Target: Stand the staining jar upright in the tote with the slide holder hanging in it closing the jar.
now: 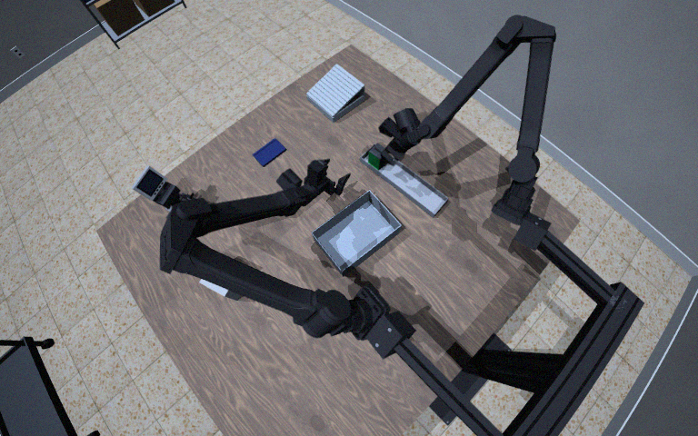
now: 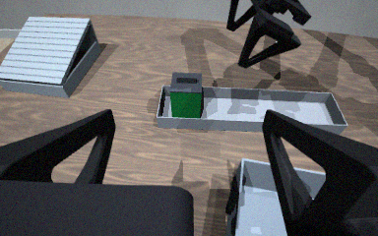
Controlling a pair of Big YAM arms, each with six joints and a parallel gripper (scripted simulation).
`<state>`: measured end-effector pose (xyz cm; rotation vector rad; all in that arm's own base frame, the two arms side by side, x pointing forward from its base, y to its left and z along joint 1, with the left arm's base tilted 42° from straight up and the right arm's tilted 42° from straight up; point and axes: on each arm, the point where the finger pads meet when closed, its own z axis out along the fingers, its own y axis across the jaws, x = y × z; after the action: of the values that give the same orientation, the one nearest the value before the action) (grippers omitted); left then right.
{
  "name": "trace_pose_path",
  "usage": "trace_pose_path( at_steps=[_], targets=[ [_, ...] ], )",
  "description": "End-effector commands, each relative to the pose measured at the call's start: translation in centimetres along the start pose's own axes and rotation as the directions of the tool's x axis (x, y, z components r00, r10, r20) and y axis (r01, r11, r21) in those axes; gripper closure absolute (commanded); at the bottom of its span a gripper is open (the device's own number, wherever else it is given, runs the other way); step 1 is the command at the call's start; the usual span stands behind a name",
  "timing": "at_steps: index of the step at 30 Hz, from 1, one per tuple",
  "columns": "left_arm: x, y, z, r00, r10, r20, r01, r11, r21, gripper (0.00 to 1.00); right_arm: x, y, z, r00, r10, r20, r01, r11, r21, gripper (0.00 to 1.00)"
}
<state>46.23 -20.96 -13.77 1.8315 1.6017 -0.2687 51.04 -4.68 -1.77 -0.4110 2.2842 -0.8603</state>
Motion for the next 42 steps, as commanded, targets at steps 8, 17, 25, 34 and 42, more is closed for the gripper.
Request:
trace_pose_path(
  at_steps=[8, 17, 25, 34, 42],
  targets=[
    [-2.9, -1.3, 6.5, 0.994, 0.019, 0.107, -0.015, 0.999, -0.04, 0.0, -4.1, -4.9, 8.3, 0.964, 0.196, 0.181, -0.208, 0.977, 0.054, 0.0],
    [-0.3, 0.5, 6.9, 0.998, 0.044, 0.051, -0.046, 0.998, 0.032, 0.0, -6.0, -4.4, 7.6, 0.978, 0.199, 0.069, -0.201, 0.979, 0.027, 0.14],
    [0.2, 2.8, 7.7, 0.997, 0.068, 0.024, -0.07, 0.989, 0.128, 0.0, -5.1, -3.6, 8.7, 0.979, 0.178, -0.096, -0.177, 0.984, 0.019, 0.14],
    [0.0, 4.6, 7.9, 0.998, 0.065, 0.01, -0.065, 0.978, 0.199, 0.0, -4.1, -3.0, 10.2, 0.939, 0.138, -0.316, -0.142, 0.99, 0.01, 0.14],
    [0.2, 5.0, 7.8, 0.999, 0.047, 0.006, -0.047, 0.98, 0.195, 0.0, -3.5, -4.0, 11.4, 0.902, 0.122, -0.415, -0.127, 0.992, 0.015, 0.14]
  ],
)
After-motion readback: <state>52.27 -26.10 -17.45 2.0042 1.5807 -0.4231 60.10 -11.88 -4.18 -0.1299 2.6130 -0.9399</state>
